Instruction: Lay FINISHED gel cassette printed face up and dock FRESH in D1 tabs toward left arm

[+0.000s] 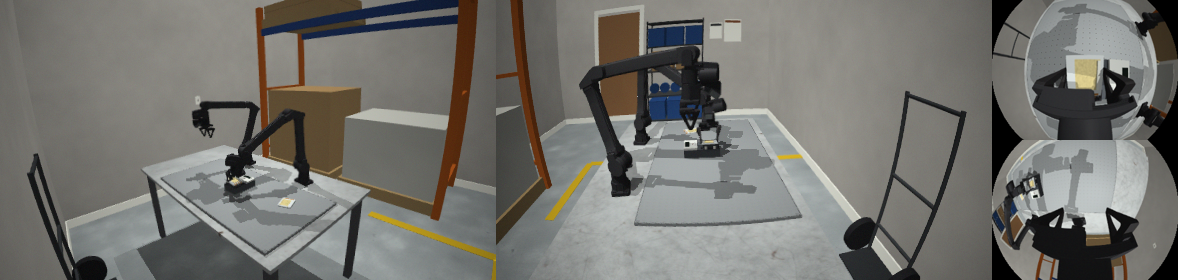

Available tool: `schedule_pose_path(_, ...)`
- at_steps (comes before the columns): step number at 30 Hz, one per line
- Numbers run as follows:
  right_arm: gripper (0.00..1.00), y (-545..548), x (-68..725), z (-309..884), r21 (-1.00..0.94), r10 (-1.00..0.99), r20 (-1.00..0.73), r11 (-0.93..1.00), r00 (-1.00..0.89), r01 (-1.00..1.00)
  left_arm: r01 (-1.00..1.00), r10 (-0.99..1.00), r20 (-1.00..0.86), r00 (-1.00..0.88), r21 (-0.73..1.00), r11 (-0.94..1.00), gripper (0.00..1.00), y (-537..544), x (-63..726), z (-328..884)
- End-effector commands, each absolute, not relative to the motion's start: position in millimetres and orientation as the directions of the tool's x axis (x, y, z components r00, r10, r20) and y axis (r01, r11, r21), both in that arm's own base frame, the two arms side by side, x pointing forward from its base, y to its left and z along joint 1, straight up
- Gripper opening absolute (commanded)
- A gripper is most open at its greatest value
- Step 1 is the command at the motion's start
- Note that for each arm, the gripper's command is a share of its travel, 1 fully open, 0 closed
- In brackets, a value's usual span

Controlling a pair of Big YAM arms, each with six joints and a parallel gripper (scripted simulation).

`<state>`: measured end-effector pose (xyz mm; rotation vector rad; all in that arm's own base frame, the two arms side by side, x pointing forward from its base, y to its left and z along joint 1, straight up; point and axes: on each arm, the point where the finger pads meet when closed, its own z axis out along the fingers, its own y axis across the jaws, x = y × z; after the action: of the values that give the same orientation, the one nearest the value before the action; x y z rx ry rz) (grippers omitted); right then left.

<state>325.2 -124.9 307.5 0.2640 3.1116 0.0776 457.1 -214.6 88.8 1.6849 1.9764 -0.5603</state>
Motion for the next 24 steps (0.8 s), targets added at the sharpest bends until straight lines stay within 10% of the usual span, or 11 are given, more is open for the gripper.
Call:
schedule_pose_path(1, 1.00, -129.4, 334.8, 325.7, 0.049, 0.162, -0.032, 0.986, -0.986, 0.161, 0.988, 0.790, -0.601, -0.119, 0.007, 0.154, 0.00, -222.1, 462.8, 89.0)
schedule_pose_path(24, 1.00, -129.4, 334.8, 325.7, 0.049, 0.162, -0.032, 0.986, -0.986, 0.161, 0.988, 0.790, -0.603, -0.116, 0.011, 0.154, 0.00, -222.5, 464.2, 91.3)
